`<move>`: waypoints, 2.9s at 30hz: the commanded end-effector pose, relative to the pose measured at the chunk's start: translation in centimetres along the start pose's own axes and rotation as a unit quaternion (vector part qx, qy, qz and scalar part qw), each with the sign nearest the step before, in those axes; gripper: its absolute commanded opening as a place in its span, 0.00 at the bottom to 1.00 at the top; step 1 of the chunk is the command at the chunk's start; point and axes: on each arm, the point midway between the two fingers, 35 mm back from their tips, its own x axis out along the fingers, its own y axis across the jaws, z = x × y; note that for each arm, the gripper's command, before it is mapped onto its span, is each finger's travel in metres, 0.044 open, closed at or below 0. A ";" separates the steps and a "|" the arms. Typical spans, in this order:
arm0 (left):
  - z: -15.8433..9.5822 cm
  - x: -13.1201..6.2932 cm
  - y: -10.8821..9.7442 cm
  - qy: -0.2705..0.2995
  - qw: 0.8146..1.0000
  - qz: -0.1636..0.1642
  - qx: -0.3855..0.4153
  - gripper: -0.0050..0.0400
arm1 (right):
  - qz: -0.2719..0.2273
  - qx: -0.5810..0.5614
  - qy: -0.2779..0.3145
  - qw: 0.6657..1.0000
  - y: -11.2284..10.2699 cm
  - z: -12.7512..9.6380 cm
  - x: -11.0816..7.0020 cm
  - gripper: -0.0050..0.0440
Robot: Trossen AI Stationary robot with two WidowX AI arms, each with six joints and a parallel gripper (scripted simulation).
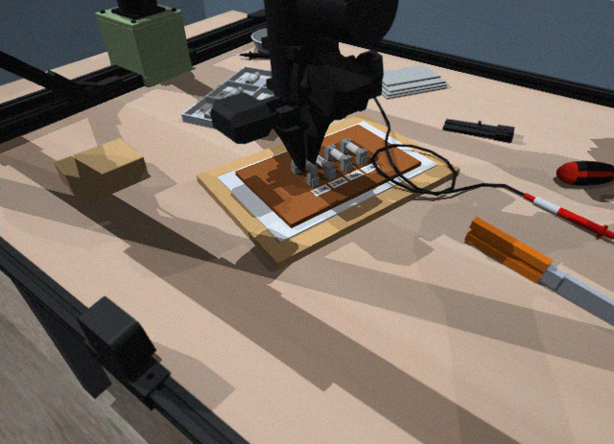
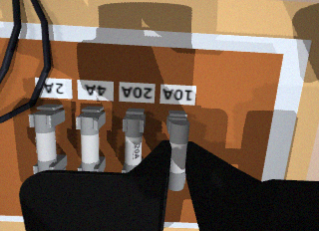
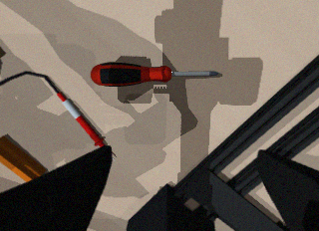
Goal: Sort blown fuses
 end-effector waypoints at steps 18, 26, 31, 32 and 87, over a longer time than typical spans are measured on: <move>-3.0 3.1 0.2 0.050 0.999 0.000 -0.002 0.00 | 0.000 -0.001 -0.012 1.000 -0.1 0.4 -0.6 0.92; -3.0 3.2 0.2 0.051 0.999 0.000 -0.002 0.00 | 0.000 -0.001 -0.012 1.000 -0.1 0.4 -0.6 0.92; -3.1 3.2 0.2 0.051 0.999 0.000 -0.002 0.00 | 0.000 -0.001 -0.012 1.000 -0.1 0.4 -0.6 0.92; -3.1 3.2 0.2 0.051 0.999 0.000 -0.002 0.00 | 0.000 -0.001 -0.012 1.000 -0.1 0.4 -0.6 0.92; -3.5 3.7 0.1 0.051 0.999 0.000 -0.002 0.00 | 0.000 -0.001 -0.012 1.000 -0.1 0.4 -0.6 0.92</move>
